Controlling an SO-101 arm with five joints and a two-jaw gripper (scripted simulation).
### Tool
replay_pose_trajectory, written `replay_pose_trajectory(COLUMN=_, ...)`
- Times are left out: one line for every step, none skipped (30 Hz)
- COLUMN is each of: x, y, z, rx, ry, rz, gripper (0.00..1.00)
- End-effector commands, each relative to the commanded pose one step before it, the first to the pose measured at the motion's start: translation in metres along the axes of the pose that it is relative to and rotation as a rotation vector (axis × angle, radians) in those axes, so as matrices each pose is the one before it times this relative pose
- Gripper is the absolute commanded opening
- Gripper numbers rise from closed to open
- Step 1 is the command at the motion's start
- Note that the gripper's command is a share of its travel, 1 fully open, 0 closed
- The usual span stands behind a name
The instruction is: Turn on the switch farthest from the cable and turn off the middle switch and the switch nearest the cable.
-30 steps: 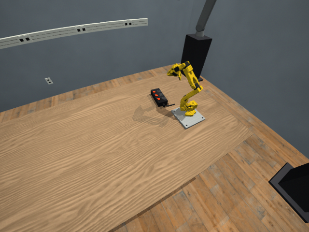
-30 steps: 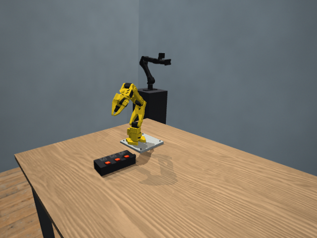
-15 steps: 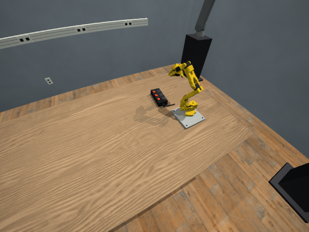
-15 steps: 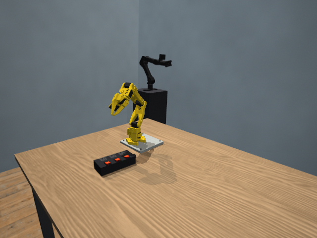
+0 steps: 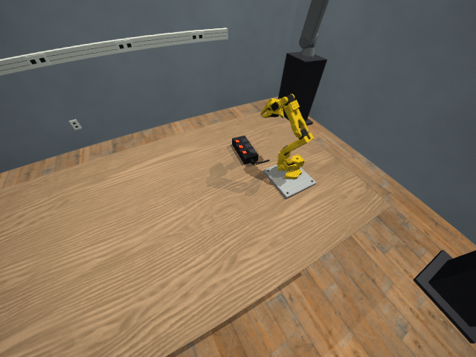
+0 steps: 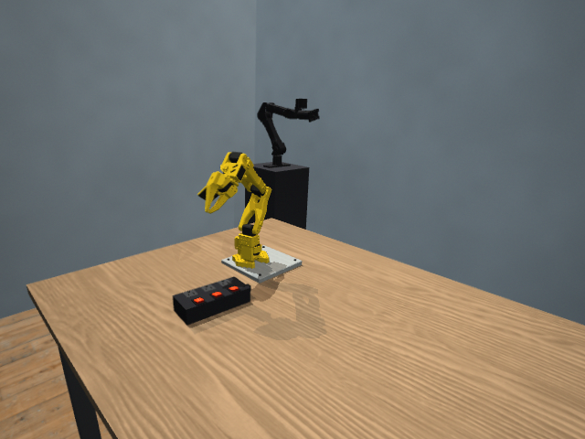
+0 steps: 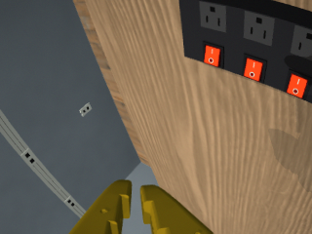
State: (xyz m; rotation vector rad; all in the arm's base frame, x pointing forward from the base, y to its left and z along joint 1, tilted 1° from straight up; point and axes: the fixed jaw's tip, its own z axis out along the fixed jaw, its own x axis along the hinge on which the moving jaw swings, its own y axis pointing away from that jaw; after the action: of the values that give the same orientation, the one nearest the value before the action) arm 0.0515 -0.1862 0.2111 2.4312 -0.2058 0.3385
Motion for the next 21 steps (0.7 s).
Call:
replay_pose_trajectory(x=-0.003321, y=-0.00305, z=0.00041, rx=0.01432, ry=-0.013, rz=-0.0114, gripper=0.0)
replay_pose_trajectory(x=-0.000139, y=-0.00005, z=-0.000048, rx=0.00025, ry=-0.00061, rz=-0.00339, gripper=0.0)
replay_pose_trajectory(x=-0.000121, y=-0.00005, z=-0.000041, rx=0.00023, ry=-0.00054, rz=-0.00295, gripper=0.0)
replay_pose_trajectory(x=-0.000103, y=-0.00004, z=-0.000036, rx=0.00019, ry=-0.00046, rz=-0.00253, gripper=0.0)
replay_pose_trajectory(x=-0.000088, y=-0.00004, z=-0.000029, rx=0.00017, ry=-0.00039, rz=-0.00214, gripper=0.0)
replay_pose_trajectory(x=-0.000072, y=-0.00003, z=-0.000025, rx=0.00013, ry=-0.00032, rz=-0.00177, gripper=0.0)
replay_pose_trajectory(x=-0.000059, y=-0.00002, z=-0.000019, rx=0.00012, ry=-0.00026, rz=-0.00144, gripper=0.0)
replay_pose_trajectory(x=-0.000046, y=-0.00002, z=-0.000016, rx=0.00008, ry=-0.0002, rz=-0.00113, gripper=0.0)
replay_pose_trajectory(x=-0.000036, y=-0.00001, z=-0.000011, rx=0.00007, ry=-0.00016, rz=-0.00086, gripper=0.0)
replay_pose_trajectory(x=-0.000025, y=-0.00001, z=-0.000009, rx=0.00004, ry=-0.00011, rz=-0.00062, gripper=0.0)
replay_pose_trajectory(x=-0.000018, y=-0.00001, z=-0.000005, rx=0.00004, ry=-0.00008, rz=-0.00042, gripper=0.0)
replay_pose_trajectory(x=-0.00001, y=0.0, z=-0.000004, rx=0.00002, ry=-0.00004, rz=-0.00026, gripper=0.0)
replay_pose_trajectory(x=-0.000006, y=0.0, z=-0.000001, rx=0.00002, ry=-0.00003, rz=-0.00014, gripper=0.0)
replay_pose_trajectory(x=-0.000001, y=0.0, z=-0.000001, rx=0.0, ry=-0.00001, rz=-0.00005, gripper=0.0)
replay_pose_trajectory(x=-0.000001, y=0.0, z=0.000001, rx=0.00001, ry=0.0, rz=-0.00001, gripper=0.0)
replay_pose_trajectory(x=0.0, y=0.0, z=0.0, rx=0.0, ry=0.0, rz=0.0, gripper=0.0)
replay_pose_trajectory(x=0.0, y=0.0, z=0.0, rx=0.0, ry=0.0, rz=0.0, gripper=0.0)
replay_pose_trajectory(x=-0.000004, y=-0.00001, z=0.000022, rx=0.00012, ry=-0.00005, rz=-0.00001, gripper=0.0)
replay_pose_trajectory(x=-0.000034, y=-0.00007, z=0.000149, rx=0.00084, ry=-0.00038, rz=-0.00007, gripper=0.0)
replay_pose_trajectory(x=-0.000084, y=-0.00018, z=0.000375, rx=0.0021, ry=-0.00096, rz=-0.00016, gripper=0.0)
replay_pose_trajectory(x=-0.000154, y=-0.00032, z=0.000681, rx=0.00382, ry=-0.00174, rz=-0.0003, gripper=0.0)
